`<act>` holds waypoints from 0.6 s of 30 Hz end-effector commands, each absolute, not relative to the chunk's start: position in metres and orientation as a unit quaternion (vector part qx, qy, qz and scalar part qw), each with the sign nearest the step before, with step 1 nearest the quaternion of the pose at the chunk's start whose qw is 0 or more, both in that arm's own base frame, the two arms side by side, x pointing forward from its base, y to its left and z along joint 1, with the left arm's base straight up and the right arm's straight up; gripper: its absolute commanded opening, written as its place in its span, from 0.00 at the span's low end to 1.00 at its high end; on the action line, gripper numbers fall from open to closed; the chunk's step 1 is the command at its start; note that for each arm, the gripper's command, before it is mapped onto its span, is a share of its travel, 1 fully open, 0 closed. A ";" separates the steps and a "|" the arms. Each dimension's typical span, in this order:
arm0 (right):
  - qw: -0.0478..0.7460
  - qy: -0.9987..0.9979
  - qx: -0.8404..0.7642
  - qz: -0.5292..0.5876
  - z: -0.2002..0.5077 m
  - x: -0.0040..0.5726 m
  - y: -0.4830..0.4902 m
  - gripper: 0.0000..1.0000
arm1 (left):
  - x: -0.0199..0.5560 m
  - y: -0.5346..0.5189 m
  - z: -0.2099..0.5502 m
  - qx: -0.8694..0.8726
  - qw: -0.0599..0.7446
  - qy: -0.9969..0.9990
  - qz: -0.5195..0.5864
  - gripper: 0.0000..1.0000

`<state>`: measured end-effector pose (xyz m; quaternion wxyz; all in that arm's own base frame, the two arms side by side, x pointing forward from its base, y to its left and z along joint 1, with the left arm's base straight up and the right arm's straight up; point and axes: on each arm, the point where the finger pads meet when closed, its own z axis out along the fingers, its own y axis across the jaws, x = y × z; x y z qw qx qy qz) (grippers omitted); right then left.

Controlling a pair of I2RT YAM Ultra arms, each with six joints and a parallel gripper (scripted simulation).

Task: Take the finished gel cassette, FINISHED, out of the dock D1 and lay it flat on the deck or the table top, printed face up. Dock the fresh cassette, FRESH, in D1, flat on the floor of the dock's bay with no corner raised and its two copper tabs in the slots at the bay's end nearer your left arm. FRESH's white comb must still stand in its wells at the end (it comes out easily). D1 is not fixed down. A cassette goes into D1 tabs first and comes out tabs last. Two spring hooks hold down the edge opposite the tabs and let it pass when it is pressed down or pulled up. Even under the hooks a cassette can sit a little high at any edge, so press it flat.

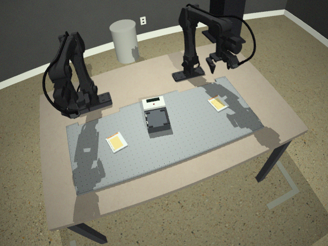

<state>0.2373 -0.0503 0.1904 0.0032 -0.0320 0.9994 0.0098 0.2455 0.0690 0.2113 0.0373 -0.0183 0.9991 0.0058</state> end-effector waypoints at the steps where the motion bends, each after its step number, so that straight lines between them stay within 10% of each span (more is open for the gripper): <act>1: 0.007 0.998 -0.057 0.007 0.188 0.252 -0.041 0.98 | 0.247 0.073 0.227 -0.021 0.029 0.999 0.005 1.00; 18: 0.001 0.995 -0.104 0.002 0.140 0.285 0.007 0.98 | 0.247 0.073 0.227 -0.021 0.029 0.999 0.005 1.00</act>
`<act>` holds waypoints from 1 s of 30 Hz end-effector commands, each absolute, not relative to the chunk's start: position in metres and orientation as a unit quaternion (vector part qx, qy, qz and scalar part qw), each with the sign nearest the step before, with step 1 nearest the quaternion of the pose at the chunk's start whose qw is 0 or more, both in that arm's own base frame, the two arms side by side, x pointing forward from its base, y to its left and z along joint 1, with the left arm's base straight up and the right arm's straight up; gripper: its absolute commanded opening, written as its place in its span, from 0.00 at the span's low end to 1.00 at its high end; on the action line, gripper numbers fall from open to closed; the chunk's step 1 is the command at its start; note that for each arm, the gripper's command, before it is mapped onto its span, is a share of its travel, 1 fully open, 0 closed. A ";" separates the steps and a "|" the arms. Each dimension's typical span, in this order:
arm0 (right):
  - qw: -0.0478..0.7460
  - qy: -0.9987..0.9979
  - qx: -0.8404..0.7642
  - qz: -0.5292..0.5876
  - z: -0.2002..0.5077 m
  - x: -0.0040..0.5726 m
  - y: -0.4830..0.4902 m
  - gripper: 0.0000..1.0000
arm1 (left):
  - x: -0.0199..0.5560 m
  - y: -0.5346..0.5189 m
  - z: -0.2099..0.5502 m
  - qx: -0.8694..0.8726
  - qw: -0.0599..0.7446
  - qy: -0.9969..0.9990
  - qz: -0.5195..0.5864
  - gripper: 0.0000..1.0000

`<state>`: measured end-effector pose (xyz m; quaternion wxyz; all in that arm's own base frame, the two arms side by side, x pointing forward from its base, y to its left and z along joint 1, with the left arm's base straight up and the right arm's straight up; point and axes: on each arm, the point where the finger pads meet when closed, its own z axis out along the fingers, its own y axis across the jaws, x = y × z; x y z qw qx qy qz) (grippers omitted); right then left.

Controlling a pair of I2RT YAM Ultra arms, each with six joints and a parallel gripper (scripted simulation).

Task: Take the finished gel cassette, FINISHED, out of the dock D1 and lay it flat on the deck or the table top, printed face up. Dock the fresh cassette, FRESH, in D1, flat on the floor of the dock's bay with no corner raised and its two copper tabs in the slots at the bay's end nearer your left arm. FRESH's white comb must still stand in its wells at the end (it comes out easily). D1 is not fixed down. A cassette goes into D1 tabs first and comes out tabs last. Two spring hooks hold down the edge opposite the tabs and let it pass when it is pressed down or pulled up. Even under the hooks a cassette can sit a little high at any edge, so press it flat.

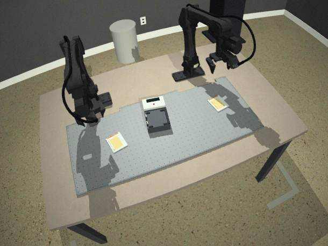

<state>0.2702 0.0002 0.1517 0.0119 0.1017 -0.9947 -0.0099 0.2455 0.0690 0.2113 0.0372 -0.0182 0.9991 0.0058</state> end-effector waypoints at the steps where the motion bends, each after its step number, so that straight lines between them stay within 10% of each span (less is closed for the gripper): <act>1: -0.001 -0.995 0.104 -0.002 0.137 0.286 0.010 0.98 | 0.247 0.073 0.227 -0.021 0.029 0.999 0.005 1.00; 15: 0.000 -0.993 0.119 0.000 0.096 0.300 0.051 0.98 | 0.247 0.073 0.227 -0.021 0.029 0.999 0.005 1.00; 16: -0.008 -0.992 0.124 -0.014 0.092 0.301 0.055 0.00 | 0.247 0.073 0.227 -0.021 0.029 0.999 0.005 1.00; 30: -0.009 -0.992 0.125 -0.016 0.078 0.305 0.068 0.00 | 0.247 0.073 0.227 -0.021 0.029 0.999 0.005 1.00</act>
